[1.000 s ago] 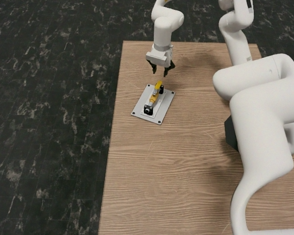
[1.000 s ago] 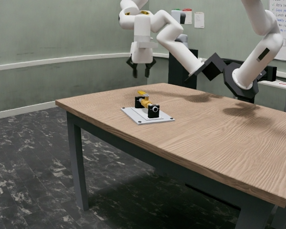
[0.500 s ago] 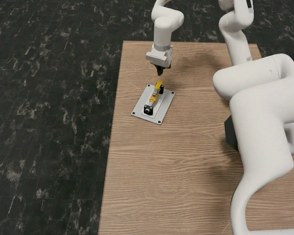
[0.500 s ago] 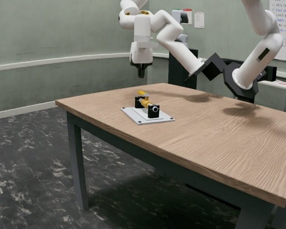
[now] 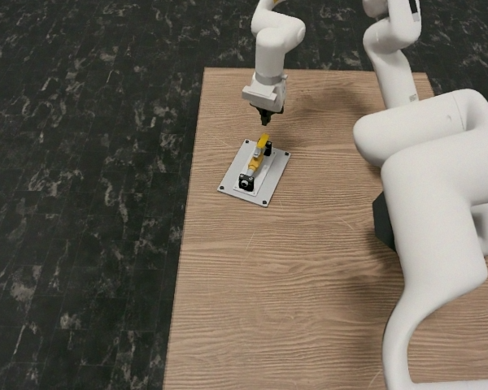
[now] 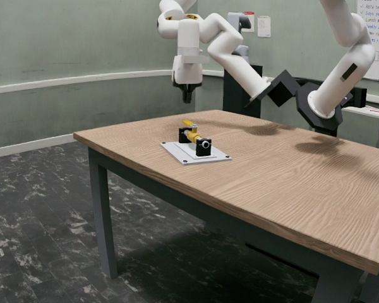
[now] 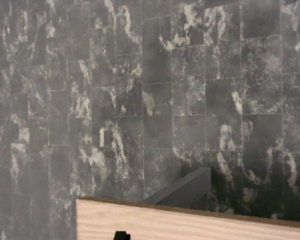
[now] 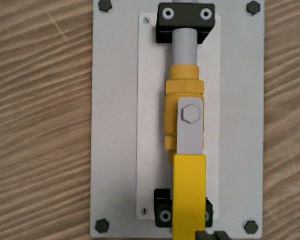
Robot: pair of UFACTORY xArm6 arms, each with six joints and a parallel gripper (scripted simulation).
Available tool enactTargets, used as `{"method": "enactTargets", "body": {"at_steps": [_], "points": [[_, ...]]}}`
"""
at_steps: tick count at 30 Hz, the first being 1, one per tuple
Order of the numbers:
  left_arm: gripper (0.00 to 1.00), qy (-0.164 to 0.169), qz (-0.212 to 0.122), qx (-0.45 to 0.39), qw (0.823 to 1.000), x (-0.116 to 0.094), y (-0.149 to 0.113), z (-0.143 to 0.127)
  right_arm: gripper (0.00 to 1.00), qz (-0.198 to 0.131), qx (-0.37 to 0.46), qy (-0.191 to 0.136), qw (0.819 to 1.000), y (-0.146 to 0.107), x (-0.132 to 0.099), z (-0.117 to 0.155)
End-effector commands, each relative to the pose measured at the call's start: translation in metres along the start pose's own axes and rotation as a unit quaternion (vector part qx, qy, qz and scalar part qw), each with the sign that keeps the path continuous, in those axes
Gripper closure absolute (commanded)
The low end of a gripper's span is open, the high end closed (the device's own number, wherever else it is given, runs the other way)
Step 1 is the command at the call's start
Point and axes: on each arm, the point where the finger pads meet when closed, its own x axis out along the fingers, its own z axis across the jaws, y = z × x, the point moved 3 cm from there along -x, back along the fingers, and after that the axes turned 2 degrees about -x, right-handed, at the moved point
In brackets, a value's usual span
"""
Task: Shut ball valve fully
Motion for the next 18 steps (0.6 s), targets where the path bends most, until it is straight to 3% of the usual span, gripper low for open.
{"method": "enactTargets", "body": {"at_steps": [1,9,10,18], "points": [[0.00,0.000,0.002,0.000,1.000,-0.0014,0.0007,-0.0001,1.00,0.001,0.000,-0.001,1.000,0.0004,-0.0008,0.0007],[0.00,0.000,0.002,0.000,1.000,-0.0014,0.0007,-0.0001,1.00,0.001,0.000,-0.001,1.000,0.0004,-0.0008,0.0007],[0.00,0.000,0.002,0.000,1.000,-0.0014,0.0007,-0.0001,0.31,0.001,0.000,-0.001,1.000,0.0004,-0.0008,0.0007],[0.00,0.000,0.002,0.000,1.000,-0.0014,0.0007,-0.0001,0.31,0.001,0.000,-0.001,1.000,0.0004,-0.0008,0.0007]]}}
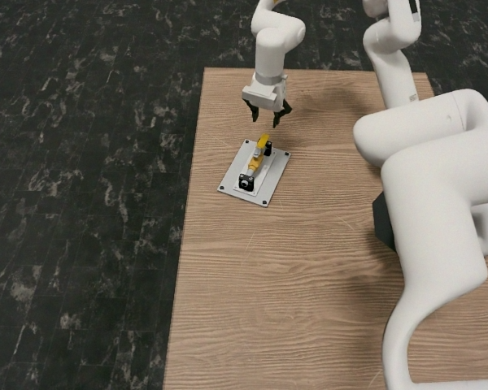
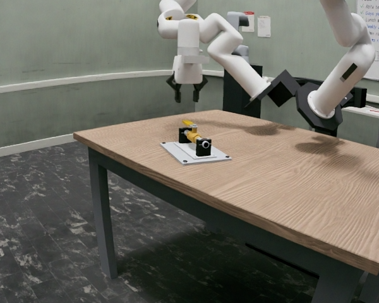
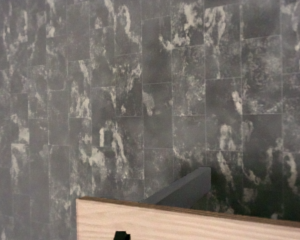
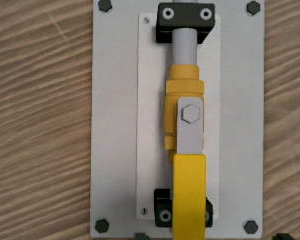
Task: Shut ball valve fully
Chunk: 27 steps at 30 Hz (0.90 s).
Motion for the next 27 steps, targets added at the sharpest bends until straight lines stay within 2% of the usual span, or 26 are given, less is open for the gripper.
{"method": "enactTargets", "body": {"at_steps": [1,14,27], "points": [[0.00,0.000,0.002,0.000,1.000,-0.001,0.001,0.000,0.31,0.001,0.000,-0.001,1.000,0.000,-0.001,0.001],[0.00,0.000,0.002,0.000,1.000,-0.001,0.001,0.000,0.31,0.001,0.001,-0.001,1.000,0.000,0.001,0.001],[0.00,0.000,0.002,0.000,1.000,-0.001,0.001,0.000,0.31,0.001,0.001,-0.001,1.000,0.000,0.012,0.001]]}}
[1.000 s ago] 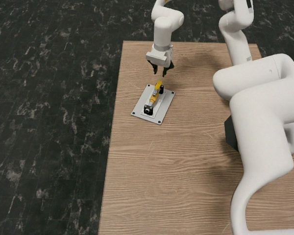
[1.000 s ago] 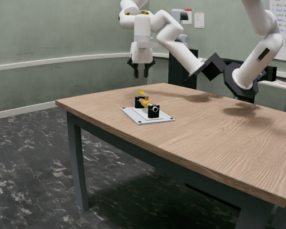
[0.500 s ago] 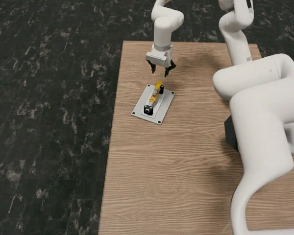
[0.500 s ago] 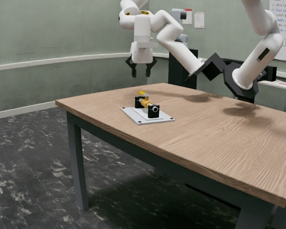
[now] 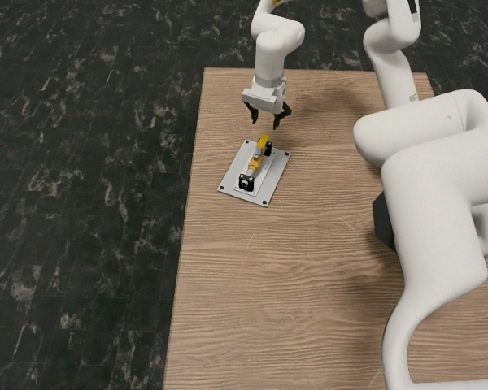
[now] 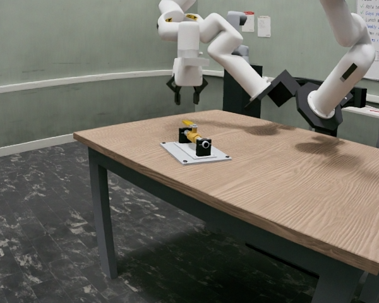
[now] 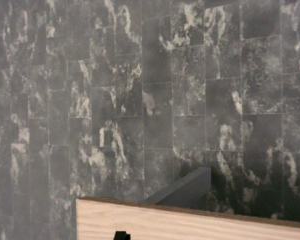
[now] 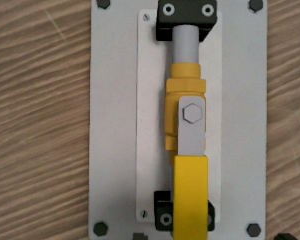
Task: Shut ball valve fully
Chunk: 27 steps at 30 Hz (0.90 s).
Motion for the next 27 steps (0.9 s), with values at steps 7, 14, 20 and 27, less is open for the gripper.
{"method": "enactTargets", "body": {"at_steps": [7,14,20,27], "points": [[0.00,0.000,0.002,0.000,1.000,-0.001,0.001,0.000,0.31,0.001,0.000,-0.001,1.000,0.001,0.015,0.001],[0.00,0.000,0.002,0.000,1.000,-0.001,0.001,0.000,0.31,0.001,0.000,-0.001,1.000,0.001,0.025,0.001],[0.00,0.000,0.002,0.000,1.000,-0.001,0.001,0.000,0.31,0.001,0.000,-0.001,1.000,0.001,0.035,0.001],[0.00,0.000,0.002,0.000,1.000,-0.001,0.001,0.000,0.31,0.001,0.000,-0.001,1.000,0.001,0.043,0.000]]}}
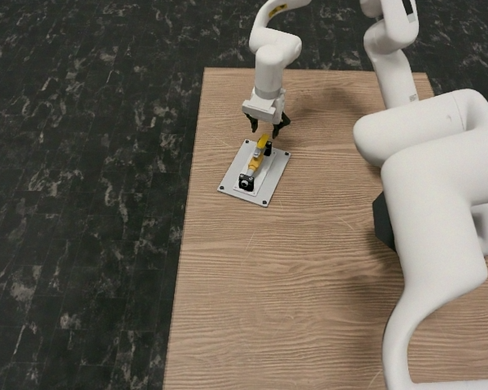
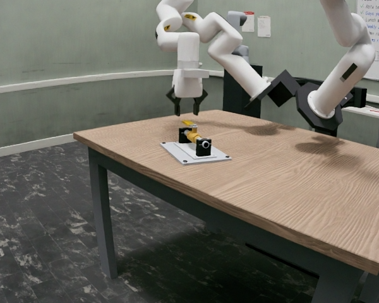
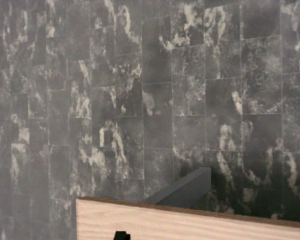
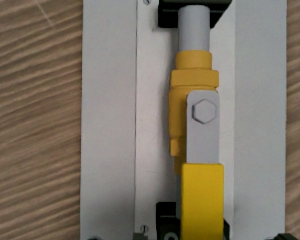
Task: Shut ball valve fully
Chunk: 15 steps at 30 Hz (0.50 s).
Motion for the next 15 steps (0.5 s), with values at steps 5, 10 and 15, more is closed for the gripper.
{"method": "enactTargets", "body": {"at_steps": [5,10,15], "points": [[0.00,0.000,0.002,0.000,1.000,-0.0014,0.0007,-0.0001,0.31,0.001,0.000,-0.001,1.000,0.0006,0.0062,0.0009],[0.00,0.000,0.002,0.000,1.000,-0.0014,0.0007,-0.0001,0.31,0.001,0.000,-0.001,1.000,0.0006,0.0087,0.0009],[0.00,0.000,0.002,0.000,1.000,-0.0014,0.0007,-0.0001,0.31,0.001,0.000,-0.001,1.000,0.0006,0.0094,0.0008]]}}
